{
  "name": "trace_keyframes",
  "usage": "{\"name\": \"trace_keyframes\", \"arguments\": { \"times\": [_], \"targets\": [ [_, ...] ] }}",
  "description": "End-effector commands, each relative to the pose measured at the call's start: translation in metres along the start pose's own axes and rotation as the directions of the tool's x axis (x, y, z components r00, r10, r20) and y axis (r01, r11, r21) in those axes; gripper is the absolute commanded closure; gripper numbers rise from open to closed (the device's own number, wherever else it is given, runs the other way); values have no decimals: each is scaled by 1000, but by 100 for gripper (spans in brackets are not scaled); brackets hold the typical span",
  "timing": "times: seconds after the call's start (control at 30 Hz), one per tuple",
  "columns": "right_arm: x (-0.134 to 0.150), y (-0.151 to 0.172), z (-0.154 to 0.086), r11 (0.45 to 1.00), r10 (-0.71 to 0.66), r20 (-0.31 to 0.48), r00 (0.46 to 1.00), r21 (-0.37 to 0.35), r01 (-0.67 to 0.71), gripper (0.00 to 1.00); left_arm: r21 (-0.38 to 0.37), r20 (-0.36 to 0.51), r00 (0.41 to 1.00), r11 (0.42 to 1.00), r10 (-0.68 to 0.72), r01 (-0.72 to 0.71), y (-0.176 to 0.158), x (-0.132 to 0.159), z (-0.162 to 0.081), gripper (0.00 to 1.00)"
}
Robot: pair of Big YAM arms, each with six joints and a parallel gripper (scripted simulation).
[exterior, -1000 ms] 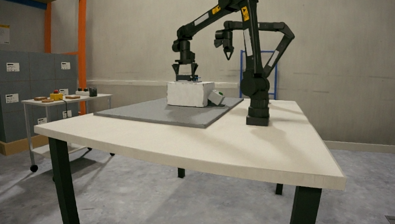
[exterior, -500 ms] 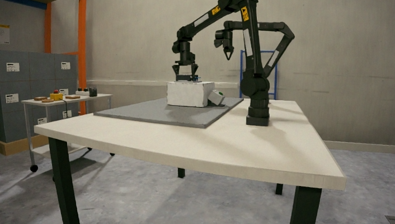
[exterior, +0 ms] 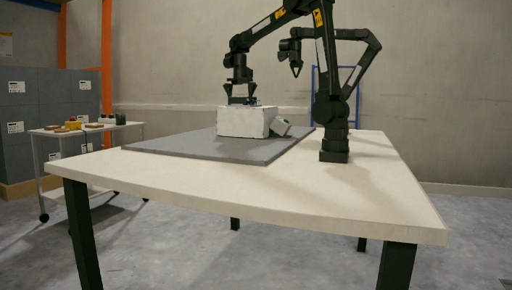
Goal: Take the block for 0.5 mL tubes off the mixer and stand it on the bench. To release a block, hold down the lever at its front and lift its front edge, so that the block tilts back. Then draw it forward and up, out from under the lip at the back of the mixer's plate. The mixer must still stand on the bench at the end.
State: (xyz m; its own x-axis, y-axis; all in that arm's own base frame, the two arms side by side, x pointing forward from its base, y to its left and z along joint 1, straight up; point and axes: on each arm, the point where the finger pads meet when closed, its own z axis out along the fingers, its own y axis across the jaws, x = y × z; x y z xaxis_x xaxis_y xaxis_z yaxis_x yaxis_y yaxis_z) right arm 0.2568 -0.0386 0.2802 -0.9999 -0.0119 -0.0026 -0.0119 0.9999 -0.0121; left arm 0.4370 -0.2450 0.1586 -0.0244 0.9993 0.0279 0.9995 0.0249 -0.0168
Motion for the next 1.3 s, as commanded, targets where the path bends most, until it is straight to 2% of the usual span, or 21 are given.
{"name": "trace_keyframes", "arguments": {
  "times": [0.0, 0.8, 1.03, 1.27],
  "targets": [
    [-12, 0, -11, 1000, 7, 35, 999, 3, -7, 100, -75, 45, 999, 997, 14, -11, 17, -15, -33, 0],
    [-10, 0, -10, 1000, 8, 29, 1000, 2, -8, 100, 10, -5, 1000, 1000, 15, -15, 1, -6, 8, 0],
    [-10, 0, -10, 1000, 8, 28, 1000, 2, -8, 100, -4, 2, 1000, 1000, 15, -15, 5, -8, 3, 0],
    [-10, 0, -9, 1000, 8, 26, 1000, 2, -8, 100, -52, 31, 999, 999, 16, -14, 11, -11, -22, 0]
  ]
}}
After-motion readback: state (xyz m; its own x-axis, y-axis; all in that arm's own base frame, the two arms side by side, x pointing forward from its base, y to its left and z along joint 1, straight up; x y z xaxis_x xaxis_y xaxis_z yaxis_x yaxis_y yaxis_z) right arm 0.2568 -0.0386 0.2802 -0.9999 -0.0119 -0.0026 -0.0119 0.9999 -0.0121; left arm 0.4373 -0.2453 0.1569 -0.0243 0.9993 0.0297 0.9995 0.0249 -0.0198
